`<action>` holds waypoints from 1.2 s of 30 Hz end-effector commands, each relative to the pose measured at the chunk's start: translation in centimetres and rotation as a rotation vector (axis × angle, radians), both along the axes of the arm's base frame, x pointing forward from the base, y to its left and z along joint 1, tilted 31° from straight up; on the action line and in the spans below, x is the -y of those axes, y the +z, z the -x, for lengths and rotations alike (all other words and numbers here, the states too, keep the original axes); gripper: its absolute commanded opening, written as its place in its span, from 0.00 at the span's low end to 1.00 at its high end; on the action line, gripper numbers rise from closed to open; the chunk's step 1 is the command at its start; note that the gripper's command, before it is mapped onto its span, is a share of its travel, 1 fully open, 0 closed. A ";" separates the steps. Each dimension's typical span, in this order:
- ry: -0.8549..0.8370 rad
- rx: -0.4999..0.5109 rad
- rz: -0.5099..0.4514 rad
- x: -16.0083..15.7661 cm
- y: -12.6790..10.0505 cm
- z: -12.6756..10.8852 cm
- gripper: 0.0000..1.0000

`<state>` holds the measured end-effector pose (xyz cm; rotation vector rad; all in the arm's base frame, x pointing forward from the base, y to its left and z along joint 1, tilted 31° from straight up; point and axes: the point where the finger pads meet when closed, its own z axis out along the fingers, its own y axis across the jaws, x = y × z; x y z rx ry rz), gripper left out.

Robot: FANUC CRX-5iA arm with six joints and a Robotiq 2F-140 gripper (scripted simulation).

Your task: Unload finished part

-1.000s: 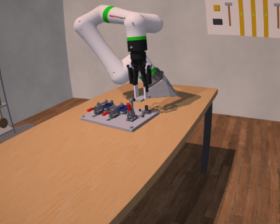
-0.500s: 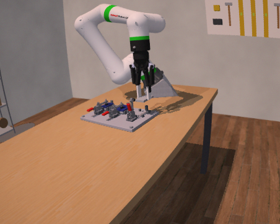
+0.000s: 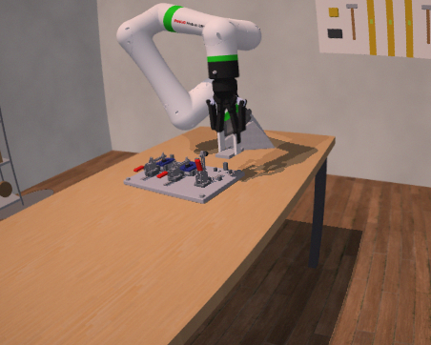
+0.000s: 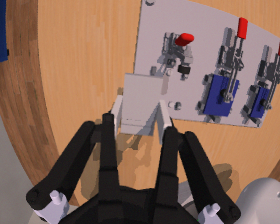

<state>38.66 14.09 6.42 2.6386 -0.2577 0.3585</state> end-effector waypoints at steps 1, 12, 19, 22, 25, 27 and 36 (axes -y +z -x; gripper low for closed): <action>0.000 0.000 0.000 -0.5 -0.2 -0.2 0.00; 0.000 0.000 0.000 -2.9 -1.3 -0.8 0.00; 0.000 0.000 0.000 -3.9 -1.8 -1.1 0.00; 0.000 0.000 0.000 -4.4 -2.1 -1.2 0.00; 0.000 0.000 0.000 -4.8 -2.3 -1.3 0.00; 0.000 0.000 0.000 -5.1 -2.4 -1.4 0.00; 0.000 0.000 0.000 -5.8 -2.7 -1.6 0.00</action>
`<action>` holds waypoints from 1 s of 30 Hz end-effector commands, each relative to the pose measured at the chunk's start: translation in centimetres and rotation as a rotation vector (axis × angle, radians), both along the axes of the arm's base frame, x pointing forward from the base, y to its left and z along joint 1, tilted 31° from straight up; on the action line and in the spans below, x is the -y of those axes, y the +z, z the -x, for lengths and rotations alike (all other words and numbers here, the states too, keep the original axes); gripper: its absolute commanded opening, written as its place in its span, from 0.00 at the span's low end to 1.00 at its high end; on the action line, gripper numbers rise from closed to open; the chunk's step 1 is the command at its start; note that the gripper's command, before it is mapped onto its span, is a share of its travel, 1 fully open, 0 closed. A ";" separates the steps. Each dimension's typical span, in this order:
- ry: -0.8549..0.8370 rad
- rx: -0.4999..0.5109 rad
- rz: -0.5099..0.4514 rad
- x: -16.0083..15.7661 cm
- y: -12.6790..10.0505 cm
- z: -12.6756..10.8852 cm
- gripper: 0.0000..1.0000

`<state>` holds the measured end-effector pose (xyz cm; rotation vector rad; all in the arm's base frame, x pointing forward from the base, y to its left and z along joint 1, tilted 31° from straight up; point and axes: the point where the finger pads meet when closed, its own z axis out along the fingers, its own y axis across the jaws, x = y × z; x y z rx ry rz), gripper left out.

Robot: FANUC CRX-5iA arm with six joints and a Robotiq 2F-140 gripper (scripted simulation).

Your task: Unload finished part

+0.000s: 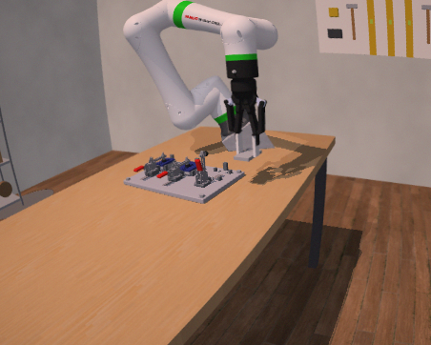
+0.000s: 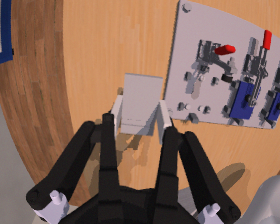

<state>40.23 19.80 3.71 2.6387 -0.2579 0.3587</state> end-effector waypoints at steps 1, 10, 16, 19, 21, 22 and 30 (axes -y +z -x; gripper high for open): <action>0.000 0.000 0.000 -0.2 -0.1 -0.1 0.00; 0.000 0.000 0.000 -0.6 -0.2 -0.2 0.00; 0.000 0.000 0.000 -0.6 -0.3 -0.2 0.00; 0.000 0.000 0.000 -0.6 -0.3 -0.2 0.00; 0.000 0.000 0.000 -0.6 -0.3 -0.2 0.00; 0.000 0.000 0.000 -0.6 -0.3 -0.2 0.00; 0.000 0.000 0.000 -0.6 -0.3 -0.2 0.00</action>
